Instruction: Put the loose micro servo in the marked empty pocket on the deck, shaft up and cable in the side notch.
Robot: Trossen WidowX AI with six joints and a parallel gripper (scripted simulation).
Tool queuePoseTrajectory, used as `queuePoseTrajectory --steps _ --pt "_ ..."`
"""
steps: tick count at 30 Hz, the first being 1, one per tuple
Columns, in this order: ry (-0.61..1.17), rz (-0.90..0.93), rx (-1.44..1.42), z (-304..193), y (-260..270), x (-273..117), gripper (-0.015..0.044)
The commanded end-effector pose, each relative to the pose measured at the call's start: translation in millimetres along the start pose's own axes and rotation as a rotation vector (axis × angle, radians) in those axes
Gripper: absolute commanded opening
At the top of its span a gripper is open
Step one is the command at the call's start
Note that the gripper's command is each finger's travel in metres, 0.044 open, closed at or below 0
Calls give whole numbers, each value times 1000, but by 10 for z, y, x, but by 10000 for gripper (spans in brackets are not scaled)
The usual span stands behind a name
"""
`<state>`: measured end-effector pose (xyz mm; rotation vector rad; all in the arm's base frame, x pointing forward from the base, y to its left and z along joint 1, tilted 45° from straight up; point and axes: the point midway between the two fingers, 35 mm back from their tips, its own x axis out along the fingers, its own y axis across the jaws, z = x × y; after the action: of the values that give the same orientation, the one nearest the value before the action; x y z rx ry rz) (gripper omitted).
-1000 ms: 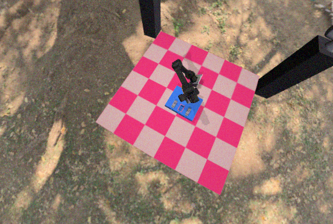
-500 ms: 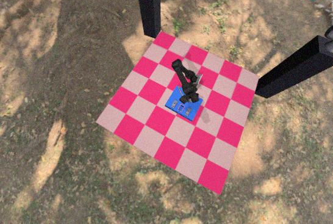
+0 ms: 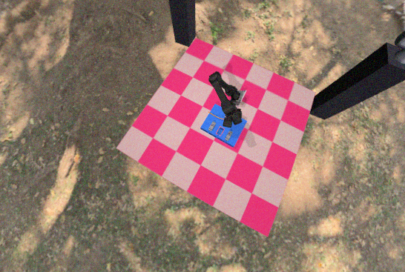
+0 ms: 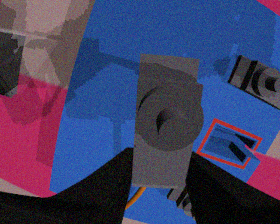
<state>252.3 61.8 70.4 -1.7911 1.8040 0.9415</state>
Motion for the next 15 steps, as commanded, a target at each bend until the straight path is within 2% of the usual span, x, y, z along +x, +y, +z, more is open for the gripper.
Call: queuePoseTrajectory --steps 1,15 --pt "2 -3 -155 -13 2 -9 0" --pt "2 -3 -639 -12 2 -8 0"
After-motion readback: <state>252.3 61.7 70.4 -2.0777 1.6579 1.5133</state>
